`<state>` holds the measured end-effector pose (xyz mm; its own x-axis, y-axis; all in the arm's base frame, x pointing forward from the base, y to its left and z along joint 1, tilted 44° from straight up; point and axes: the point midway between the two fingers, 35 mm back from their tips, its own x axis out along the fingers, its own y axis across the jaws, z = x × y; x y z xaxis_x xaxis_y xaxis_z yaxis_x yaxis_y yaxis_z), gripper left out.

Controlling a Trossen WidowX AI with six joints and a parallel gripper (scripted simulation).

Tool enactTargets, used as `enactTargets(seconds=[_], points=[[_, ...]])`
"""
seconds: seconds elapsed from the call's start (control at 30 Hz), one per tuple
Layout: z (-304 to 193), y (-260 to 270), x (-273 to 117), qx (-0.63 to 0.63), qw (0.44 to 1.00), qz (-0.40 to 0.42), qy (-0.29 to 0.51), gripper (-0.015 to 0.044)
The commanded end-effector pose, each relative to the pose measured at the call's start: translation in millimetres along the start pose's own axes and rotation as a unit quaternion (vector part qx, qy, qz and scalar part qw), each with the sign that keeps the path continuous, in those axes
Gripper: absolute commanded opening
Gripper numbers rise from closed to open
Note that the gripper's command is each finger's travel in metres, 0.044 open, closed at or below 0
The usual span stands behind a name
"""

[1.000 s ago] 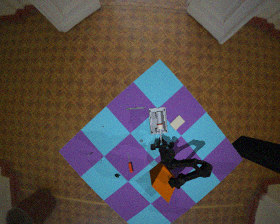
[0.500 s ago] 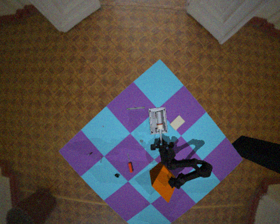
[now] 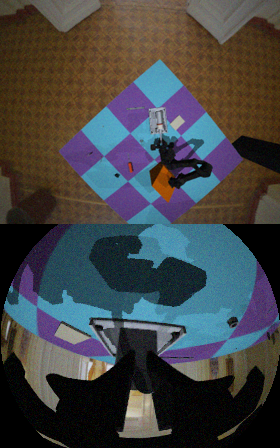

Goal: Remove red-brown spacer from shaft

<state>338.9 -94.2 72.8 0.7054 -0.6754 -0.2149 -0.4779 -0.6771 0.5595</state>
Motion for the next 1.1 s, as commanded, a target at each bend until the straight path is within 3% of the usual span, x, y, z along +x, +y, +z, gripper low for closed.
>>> enactTargets(seconds=[0.0, 1.07], points=[[1.7, 0.3, -1.0, 0.001, 1.0, 0.0, -0.001, 0.0], [3.8, 0.3, -3.1, 0.001, 1.0, 0.0, -0.001, 0.0]])
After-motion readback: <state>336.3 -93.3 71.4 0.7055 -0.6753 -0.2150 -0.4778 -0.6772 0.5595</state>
